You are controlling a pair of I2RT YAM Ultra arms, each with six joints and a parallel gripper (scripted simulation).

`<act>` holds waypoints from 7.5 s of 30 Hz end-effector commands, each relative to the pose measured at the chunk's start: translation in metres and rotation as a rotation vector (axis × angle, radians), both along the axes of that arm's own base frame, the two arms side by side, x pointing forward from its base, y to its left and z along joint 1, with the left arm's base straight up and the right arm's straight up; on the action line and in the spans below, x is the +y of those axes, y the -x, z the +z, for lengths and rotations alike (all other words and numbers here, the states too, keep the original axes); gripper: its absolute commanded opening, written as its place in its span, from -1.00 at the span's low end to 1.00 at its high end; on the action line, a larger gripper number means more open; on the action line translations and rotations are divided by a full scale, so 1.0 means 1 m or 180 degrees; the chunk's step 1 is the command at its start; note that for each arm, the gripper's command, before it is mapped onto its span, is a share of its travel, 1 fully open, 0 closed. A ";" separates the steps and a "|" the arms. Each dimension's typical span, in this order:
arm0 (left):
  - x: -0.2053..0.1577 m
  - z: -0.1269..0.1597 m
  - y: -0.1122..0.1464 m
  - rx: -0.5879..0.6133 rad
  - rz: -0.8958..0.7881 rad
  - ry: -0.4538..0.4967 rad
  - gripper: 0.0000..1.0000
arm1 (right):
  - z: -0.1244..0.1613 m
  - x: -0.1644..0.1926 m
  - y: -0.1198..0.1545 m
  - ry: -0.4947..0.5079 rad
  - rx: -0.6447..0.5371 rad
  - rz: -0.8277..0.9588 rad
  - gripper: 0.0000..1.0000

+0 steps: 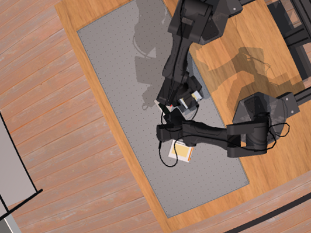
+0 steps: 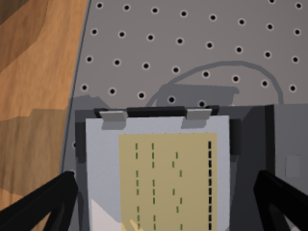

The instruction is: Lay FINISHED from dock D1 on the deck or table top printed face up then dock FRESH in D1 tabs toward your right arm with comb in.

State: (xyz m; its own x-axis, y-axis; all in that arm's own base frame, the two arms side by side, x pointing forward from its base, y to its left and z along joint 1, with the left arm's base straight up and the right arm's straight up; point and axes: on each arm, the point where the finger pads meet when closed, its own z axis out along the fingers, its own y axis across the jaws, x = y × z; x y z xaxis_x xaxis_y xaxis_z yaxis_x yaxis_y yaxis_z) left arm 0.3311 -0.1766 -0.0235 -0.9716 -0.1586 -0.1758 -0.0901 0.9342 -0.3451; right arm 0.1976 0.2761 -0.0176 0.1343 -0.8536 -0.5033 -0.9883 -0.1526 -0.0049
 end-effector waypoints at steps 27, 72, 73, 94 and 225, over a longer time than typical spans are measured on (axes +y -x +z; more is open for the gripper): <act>0.033 -0.051 0.048 0.0555 0.0058 -0.0467 -1.00 | -0.001 0.002 -0.004 -0.0029 0.0037 0.0005 0.96; 0.033 -0.051 0.048 0.0555 0.0058 -0.0467 -1.00 | -0.010 0.002 0.000 -0.0042 0.0024 0.0024 0.96; 0.033 -0.051 0.048 0.0555 0.0058 -0.0467 -1.00 | -0.010 0.002 0.001 -0.0042 0.0024 0.0024 0.96; 0.033 -0.051 0.048 0.0555 0.0058 -0.0467 -1.00 | -0.015 -0.002 0.008 -0.0018 0.0052 0.0029 0.96; 0.033 -0.051 0.048 0.0555 0.0058 -0.0467 -1.00 | 0.002 -0.007 0.001 -0.0660 0.0092 0.0011 -1.00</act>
